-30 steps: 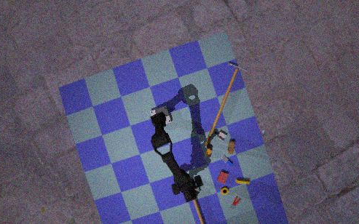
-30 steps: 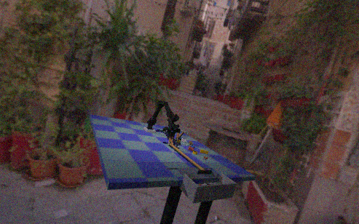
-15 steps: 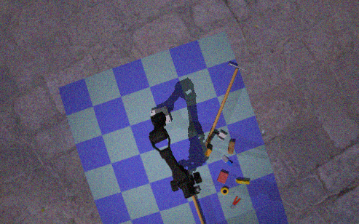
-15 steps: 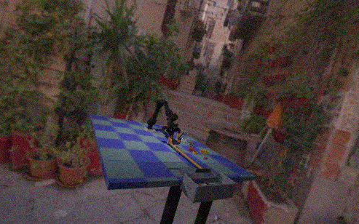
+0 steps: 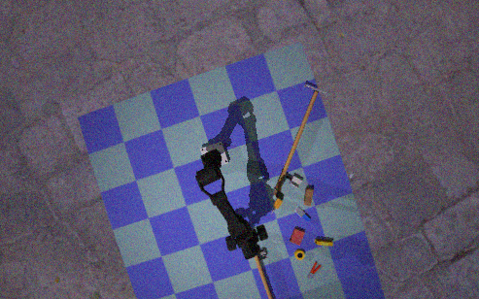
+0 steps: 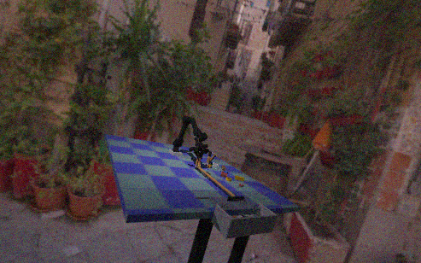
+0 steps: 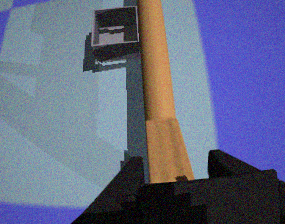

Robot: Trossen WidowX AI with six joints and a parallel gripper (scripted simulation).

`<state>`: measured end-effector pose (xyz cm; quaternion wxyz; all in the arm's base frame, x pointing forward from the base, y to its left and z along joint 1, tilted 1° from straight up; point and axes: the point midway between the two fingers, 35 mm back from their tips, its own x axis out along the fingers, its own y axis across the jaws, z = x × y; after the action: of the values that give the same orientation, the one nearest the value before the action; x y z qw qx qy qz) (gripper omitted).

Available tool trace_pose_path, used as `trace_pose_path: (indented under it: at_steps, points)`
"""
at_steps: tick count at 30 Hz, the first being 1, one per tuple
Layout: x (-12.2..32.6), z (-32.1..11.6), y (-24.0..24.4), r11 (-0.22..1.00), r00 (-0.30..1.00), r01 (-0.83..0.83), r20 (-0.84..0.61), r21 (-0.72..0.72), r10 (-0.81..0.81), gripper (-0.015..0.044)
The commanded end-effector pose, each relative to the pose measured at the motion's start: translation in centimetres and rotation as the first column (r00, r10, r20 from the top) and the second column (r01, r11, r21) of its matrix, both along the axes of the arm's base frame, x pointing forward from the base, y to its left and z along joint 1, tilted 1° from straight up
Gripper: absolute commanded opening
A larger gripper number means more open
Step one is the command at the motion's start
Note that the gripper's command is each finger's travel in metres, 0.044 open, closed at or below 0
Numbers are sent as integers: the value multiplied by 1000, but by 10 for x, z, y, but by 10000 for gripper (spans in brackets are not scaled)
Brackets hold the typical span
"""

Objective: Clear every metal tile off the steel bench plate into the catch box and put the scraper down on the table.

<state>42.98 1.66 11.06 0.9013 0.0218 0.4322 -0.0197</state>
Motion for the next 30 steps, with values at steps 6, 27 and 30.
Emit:
trace_pose_path:
  at_steps: [6, 27, 30]
  points:
    - [-12, 8, 1, 1000, 1000, 1, 26, 1, -1, 0]
    - [-46, 3, 2, 1000, 1000, 0, 26, 1, 0, 0]
    - [-50, 2, 2, 1000, 1000, 0, 27, 1, 0, 0]
